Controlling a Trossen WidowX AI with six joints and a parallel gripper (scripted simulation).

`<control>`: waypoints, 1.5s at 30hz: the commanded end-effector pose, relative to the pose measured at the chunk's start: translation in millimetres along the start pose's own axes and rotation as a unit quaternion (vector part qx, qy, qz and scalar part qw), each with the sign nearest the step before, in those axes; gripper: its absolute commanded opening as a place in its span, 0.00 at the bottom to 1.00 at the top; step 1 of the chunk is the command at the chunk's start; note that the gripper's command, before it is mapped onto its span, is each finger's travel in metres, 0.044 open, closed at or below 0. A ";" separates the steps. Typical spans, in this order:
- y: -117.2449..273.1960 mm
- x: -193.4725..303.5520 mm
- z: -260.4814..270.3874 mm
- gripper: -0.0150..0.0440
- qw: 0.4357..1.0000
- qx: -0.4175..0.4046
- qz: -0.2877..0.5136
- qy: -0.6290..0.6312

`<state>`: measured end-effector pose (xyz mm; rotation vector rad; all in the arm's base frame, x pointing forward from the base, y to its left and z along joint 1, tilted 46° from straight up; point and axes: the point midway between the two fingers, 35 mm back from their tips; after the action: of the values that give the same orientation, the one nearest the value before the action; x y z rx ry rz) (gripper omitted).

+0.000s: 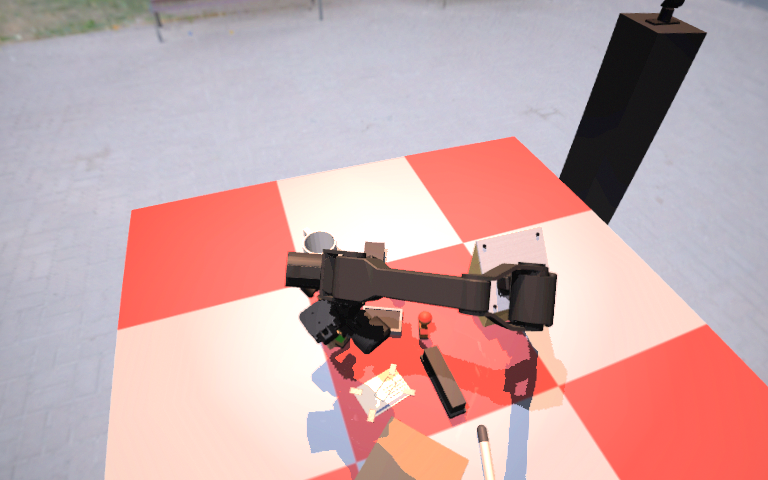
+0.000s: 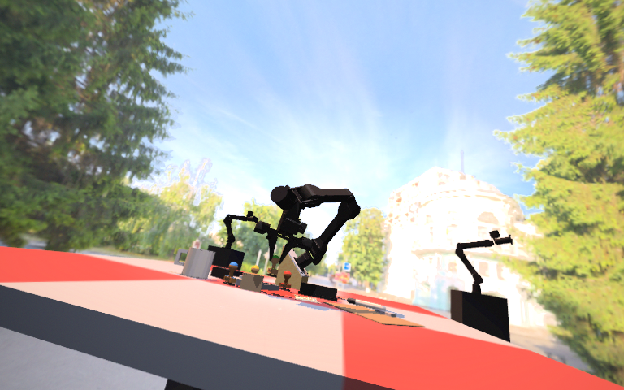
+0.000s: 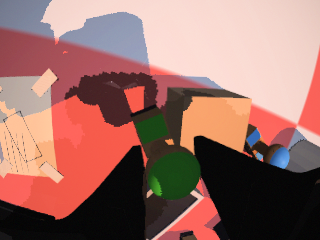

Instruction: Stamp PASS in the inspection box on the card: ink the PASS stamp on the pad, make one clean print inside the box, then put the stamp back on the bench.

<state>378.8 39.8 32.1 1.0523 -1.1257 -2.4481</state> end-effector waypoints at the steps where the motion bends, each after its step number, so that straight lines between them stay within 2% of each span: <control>1: -7.2 0.8 1.6 0.25 1.000 -0.002 0.001 -0.003; 26: -44.4 3.6 9.0 0.25 1.000 -0.003 0.000 -0.004; 36: -41.0 3.1 7.4 0.68 1.000 -0.001 0.000 0.000; 40: -30.9 1.6 4.1 0.68 1.000 0.000 0.001 0.000; 45: 48.6 -3.0 -8.7 0.68 1.000 0.000 0.003 -0.003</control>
<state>379.8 38.3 33.0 1.0255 -1.1135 -2.4507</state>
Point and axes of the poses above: the point midway between the two fingers, 35 mm back from their tips, its own y axis back along the fingers, its own z axis across the jaws, x = y × z, and after that the axes turned 10 degrees about y, right-handed
